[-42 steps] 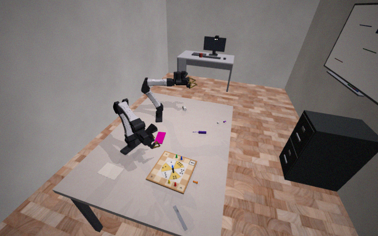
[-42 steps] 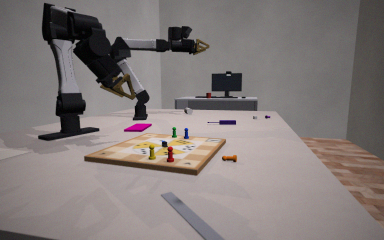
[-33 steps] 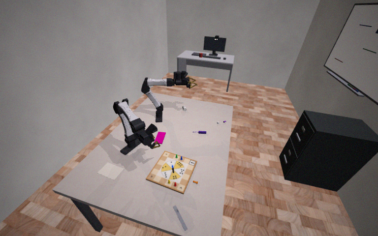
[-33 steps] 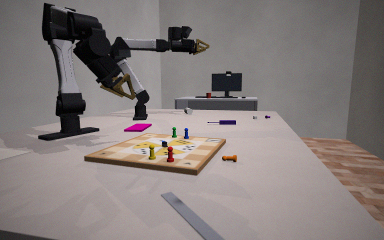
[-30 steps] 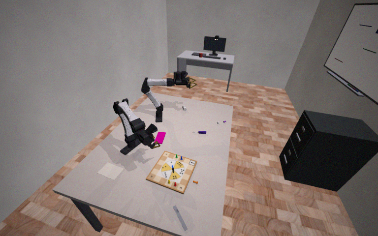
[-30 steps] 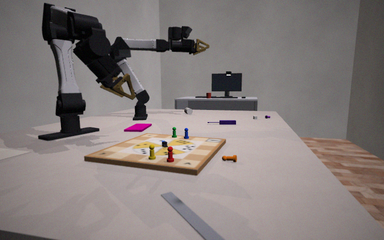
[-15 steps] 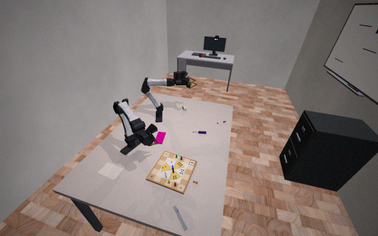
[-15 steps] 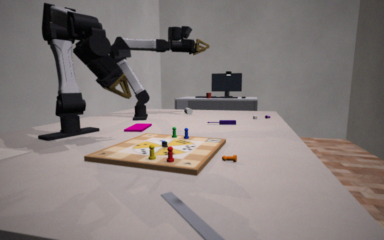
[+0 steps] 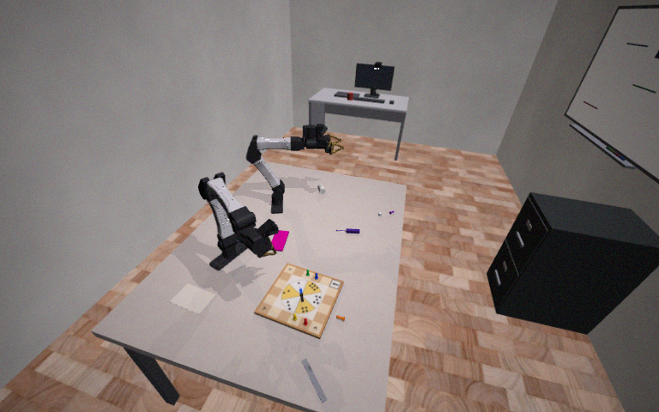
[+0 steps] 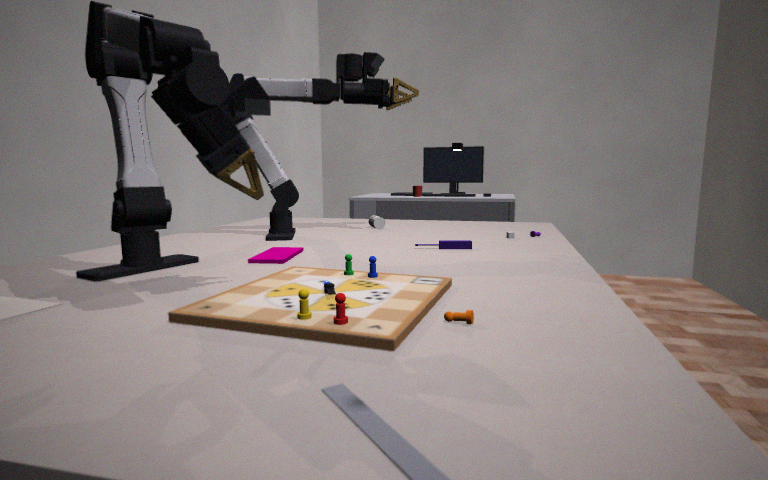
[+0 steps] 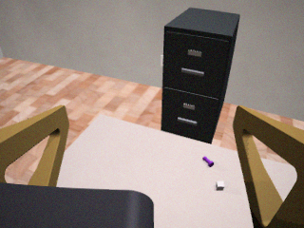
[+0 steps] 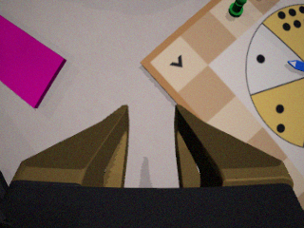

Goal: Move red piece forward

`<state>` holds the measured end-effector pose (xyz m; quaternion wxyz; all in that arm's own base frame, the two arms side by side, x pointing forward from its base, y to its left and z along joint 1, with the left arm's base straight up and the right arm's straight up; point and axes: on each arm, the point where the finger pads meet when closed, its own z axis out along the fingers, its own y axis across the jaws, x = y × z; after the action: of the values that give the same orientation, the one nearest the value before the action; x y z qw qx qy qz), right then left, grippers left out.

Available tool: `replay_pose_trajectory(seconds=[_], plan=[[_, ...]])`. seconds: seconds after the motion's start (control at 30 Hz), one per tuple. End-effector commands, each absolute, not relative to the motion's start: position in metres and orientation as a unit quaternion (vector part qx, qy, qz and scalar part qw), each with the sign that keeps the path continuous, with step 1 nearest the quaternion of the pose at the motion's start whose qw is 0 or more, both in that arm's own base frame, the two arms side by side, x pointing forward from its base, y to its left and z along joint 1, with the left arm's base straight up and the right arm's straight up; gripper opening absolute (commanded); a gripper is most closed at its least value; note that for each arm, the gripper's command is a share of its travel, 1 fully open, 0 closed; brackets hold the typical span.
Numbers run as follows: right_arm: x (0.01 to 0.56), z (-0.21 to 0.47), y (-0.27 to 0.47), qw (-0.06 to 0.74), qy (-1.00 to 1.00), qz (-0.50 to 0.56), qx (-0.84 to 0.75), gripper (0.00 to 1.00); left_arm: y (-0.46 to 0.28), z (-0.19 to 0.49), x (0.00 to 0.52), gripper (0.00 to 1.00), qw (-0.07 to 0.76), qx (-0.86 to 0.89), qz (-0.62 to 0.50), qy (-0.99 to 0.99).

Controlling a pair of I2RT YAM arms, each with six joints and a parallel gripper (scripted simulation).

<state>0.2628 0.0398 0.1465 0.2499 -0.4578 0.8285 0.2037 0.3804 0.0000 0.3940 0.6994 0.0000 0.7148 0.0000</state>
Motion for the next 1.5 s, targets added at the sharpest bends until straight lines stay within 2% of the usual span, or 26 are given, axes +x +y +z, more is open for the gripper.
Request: replay_pose_trajectory(seconds=[0.0, 0.2, 0.27, 0.73, 1.1, 1.47], plan=[[0.274, 0.138, 0.025, 0.172, 0.894, 0.182, -0.371, 0.27, 0.0, 0.398, 0.38, 1.0, 0.703, 0.0, 0.0, 0.711], [0.299, 0.13, 0.008, 0.112, 0.944, 0.143, -0.273, 0.27, 0.0, 0.398, 0.38, 1.0, 0.703, 0.0, 0.0, 0.711], [0.299, 0.13, 0.008, 0.112, 0.944, 0.143, -0.273, 0.27, 0.0, 0.398, 0.38, 1.0, 0.703, 0.0, 0.0, 0.711], [0.365, 0.113, -0.029, 0.039, 0.999, 0.002, -0.004, 0.27, 0.0, 0.398, 0.38, 1.0, 0.703, 0.0, 0.0, 0.711], [0.407, 0.101, -0.048, 0.051, 0.979, -0.096, 0.17, 0.27, 0.0, 0.398, 0.38, 1.0, 0.703, 0.0, 0.0, 0.711], [0.449, 0.091, -0.06, 0.11, 0.919, -0.182, 0.333, 0.27, 0.0, 0.398, 0.38, 1.0, 0.703, 0.0, 0.0, 0.711]])
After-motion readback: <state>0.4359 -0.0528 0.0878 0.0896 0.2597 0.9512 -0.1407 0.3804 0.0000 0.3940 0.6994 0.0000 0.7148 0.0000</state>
